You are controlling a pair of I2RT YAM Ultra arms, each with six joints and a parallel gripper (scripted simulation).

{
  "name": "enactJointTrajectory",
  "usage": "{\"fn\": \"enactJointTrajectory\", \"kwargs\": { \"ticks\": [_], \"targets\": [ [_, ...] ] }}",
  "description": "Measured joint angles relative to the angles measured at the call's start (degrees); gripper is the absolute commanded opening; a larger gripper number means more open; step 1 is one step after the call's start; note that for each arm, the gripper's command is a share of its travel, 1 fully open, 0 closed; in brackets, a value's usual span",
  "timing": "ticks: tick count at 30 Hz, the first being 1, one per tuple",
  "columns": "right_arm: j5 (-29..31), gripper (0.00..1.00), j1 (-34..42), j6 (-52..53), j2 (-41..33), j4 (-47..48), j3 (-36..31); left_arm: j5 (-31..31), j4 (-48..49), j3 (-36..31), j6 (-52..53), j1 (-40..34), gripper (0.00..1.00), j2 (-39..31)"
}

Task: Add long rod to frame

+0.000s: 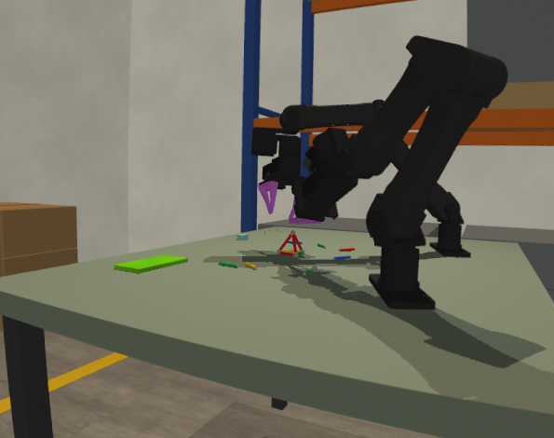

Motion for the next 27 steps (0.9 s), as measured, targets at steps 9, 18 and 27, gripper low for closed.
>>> {"fn": "enactJointTrajectory", "kwargs": {
  "ticks": [9, 18, 27],
  "targets": [
    [6.4, 1.0, 4.2, -13.5, -8.3, 9.7, -11.3, 0.5, -9.6, 1.4, 0.8, 7.8, 0.13, -10.1],
    [11.9, 1.0, 7.6, -29.0, -18.4, 23.7, -27.4, 3.3, -15.2, 9.8, 1.2, 24.1, 0.13, -17.6],
    [15.0, 1.0, 9.4, -43.9, -25.1, 37.5, -41.9, 6.5, -15.8, 18.8, -0.7, 39.8, 0.13, -16.6]
  ]
}}
